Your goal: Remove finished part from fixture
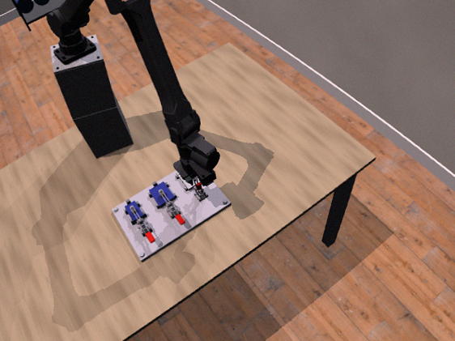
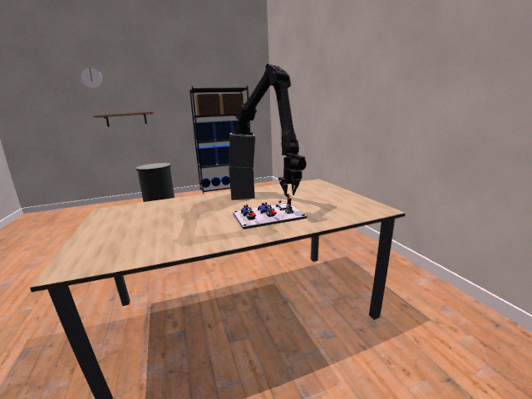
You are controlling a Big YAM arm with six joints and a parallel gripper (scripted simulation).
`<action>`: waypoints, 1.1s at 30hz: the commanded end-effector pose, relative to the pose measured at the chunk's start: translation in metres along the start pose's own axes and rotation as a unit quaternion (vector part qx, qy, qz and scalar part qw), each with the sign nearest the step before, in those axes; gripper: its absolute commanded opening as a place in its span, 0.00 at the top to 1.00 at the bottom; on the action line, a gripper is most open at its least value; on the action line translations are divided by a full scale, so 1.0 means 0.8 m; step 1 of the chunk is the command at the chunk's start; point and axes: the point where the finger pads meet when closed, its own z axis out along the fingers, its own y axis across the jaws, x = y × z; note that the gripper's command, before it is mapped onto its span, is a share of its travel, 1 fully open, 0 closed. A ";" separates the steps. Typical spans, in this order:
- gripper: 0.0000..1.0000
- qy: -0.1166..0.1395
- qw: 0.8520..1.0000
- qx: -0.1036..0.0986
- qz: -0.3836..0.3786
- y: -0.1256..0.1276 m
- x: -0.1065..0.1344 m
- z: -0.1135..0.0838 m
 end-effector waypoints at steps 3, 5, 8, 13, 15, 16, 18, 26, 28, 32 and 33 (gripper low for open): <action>0.55 -0.006 1.000 0.000 0.001 -0.008 -0.013 0.009; 0.55 -0.005 1.000 0.001 0.001 -0.009 -0.010 0.010; 0.55 -0.004 1.000 0.001 0.001 -0.009 -0.009 0.010; 0.55 -0.005 1.000 0.001 0.001 -0.009 -0.010 0.010; 0.55 -0.005 1.000 0.001 0.001 -0.009 -0.010 0.010; 0.55 -0.005 1.000 0.001 0.001 -0.009 -0.010 0.010; 0.55 -0.004 1.000 0.001 0.001 -0.009 -0.009 0.010; 0.55 -0.005 1.000 0.001 0.001 -0.009 -0.010 0.010; 0.55 -0.005 1.000 0.001 0.001 -0.009 -0.010 0.010; 0.55 -0.005 1.000 0.001 0.001 -0.009 -0.010 0.010; 0.55 -0.005 1.000 0.001 0.001 -0.009 -0.010 0.010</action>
